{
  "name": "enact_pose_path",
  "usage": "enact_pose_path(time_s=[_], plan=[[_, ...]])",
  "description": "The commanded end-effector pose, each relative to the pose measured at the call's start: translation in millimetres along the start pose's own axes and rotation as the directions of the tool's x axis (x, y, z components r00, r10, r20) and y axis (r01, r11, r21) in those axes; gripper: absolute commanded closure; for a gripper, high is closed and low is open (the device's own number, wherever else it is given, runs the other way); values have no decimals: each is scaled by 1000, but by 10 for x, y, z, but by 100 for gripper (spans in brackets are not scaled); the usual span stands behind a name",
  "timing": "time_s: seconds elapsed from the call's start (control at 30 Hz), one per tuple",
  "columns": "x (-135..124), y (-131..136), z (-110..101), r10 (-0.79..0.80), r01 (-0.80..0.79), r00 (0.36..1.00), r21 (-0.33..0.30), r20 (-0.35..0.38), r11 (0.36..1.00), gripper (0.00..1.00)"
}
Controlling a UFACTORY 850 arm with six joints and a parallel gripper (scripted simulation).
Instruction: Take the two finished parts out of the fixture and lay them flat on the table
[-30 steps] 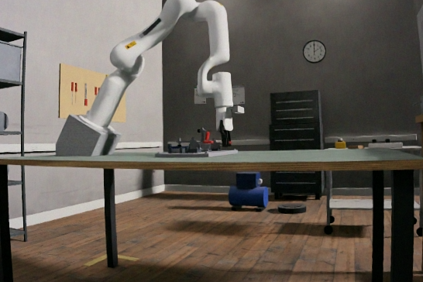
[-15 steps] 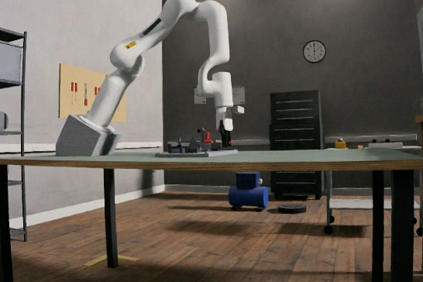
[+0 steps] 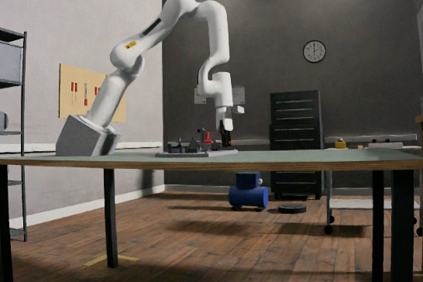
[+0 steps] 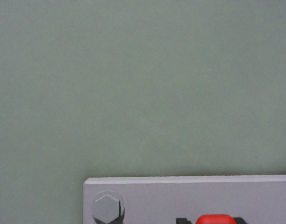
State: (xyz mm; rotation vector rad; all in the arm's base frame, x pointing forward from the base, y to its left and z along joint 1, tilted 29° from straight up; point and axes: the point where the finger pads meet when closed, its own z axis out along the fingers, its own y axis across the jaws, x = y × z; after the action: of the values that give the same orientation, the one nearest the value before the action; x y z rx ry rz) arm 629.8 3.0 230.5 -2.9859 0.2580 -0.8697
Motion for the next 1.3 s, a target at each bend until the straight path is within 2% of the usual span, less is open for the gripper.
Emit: enact_pose_path(time_s=[0.0, 1.27], plan=[[7, -2, -4, 1, 0, 1000, 16, -24, 1000, 100], [-13, -1, -66, 1, 0, 1000, 16, -24, 1000, 100]])
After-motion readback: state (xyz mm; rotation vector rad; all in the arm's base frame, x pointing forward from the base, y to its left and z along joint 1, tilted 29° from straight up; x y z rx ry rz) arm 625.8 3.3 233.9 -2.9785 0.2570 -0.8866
